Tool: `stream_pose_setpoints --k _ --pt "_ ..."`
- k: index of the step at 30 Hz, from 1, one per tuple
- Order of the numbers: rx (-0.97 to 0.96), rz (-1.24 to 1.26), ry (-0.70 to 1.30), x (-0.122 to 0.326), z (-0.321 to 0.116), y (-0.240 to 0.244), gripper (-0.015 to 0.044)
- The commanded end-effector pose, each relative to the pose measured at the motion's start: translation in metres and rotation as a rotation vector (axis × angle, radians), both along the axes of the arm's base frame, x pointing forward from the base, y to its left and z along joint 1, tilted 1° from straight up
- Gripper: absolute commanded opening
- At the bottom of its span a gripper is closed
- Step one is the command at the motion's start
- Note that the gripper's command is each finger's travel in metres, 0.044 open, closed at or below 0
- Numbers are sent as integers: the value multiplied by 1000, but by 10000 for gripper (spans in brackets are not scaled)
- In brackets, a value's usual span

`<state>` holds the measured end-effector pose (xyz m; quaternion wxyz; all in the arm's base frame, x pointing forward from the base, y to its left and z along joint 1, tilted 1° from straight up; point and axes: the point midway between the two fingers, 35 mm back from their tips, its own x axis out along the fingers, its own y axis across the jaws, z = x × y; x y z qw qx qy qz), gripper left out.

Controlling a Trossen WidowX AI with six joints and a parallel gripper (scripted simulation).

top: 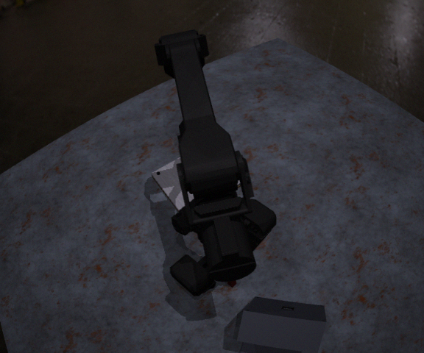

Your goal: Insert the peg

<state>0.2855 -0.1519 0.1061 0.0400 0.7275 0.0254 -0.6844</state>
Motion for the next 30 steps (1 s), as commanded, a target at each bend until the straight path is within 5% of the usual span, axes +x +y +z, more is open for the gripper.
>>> stream_pose_setpoints --k 1,19,30 --pt "-1 -6 7 -1 -9 0 440" --pt "-1 -6 8 -1 -32 0 440" --pt "1 0 3 0 -29 0 151"
